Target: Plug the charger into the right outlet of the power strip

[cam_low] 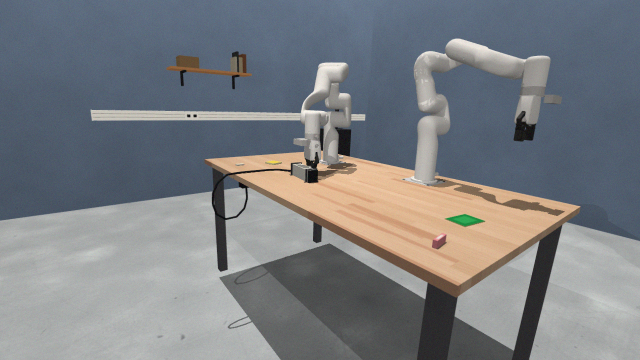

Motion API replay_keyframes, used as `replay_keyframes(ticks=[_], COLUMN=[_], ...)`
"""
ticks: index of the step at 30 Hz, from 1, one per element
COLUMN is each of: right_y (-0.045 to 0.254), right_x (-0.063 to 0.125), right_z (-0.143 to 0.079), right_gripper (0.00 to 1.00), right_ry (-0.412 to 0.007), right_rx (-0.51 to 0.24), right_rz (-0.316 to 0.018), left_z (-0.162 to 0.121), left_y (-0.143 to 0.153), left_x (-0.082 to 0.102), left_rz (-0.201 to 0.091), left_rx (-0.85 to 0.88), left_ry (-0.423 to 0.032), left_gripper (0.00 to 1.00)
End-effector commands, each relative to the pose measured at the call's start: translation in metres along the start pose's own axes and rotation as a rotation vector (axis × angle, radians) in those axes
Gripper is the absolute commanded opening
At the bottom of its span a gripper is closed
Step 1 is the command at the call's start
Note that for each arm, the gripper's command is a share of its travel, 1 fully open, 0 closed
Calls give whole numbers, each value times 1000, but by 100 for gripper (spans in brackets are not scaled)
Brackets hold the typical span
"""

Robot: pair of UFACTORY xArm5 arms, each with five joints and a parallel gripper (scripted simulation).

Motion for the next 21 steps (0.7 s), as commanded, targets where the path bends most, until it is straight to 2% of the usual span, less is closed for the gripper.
replay_keyframes(ticks=[1, 21], right_y=[0, -1], right_x=[1, 1], right_z=[1, 7], right_gripper=[0, 0], right_ry=[1, 1], right_rx=[0, 0], right_rz=[1, 1], left_z=[0, 0], left_y=[0, 0], left_x=[1, 1], left_rz=[0, 0], left_rx=[0, 0], left_ry=[2, 2], left_gripper=[100, 100])
Point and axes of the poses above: on each arm, the point where the finger pads meet when closed, its own x axis back along the fingers, its own y axis across the jaws, z = x × y, the point moved 9 cm from there along x, back along the fingers, and after that the axes turned 6 degrees about -x, right-handed, at the moved point
